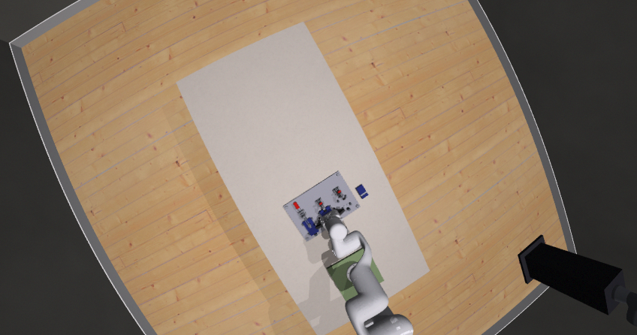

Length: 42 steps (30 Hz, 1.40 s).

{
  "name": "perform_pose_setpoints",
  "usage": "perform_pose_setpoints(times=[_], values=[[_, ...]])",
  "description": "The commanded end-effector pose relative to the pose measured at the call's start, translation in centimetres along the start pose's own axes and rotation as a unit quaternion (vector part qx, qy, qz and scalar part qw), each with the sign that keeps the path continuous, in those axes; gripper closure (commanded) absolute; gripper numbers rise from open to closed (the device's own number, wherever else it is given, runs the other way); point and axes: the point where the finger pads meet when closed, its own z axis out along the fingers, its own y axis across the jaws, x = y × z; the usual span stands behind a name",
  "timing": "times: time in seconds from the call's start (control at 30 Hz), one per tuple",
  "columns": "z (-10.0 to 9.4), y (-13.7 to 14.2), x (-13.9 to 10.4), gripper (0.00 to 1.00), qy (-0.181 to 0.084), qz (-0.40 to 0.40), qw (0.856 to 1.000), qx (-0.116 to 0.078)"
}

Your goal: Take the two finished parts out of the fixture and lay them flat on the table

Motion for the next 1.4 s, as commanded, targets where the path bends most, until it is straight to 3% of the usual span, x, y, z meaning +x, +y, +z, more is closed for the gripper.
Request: perform_pose_setpoints(times=[0.0,0.23,0.27,1.37], values=[[-0.09,-0.01,-0.13,0.00,-0.002,0.000,1.000,0.000],[-0.09,-0.01,-0.13,0.00,-0.002,0.000,1.000,0.000],[-0.09,-0.01,-0.13,1.00,-0.002,0.000,1.000,0.000],[-0.10,-0.01,-0.13,1.00,-0.002,0.000,1.000,0.000]])
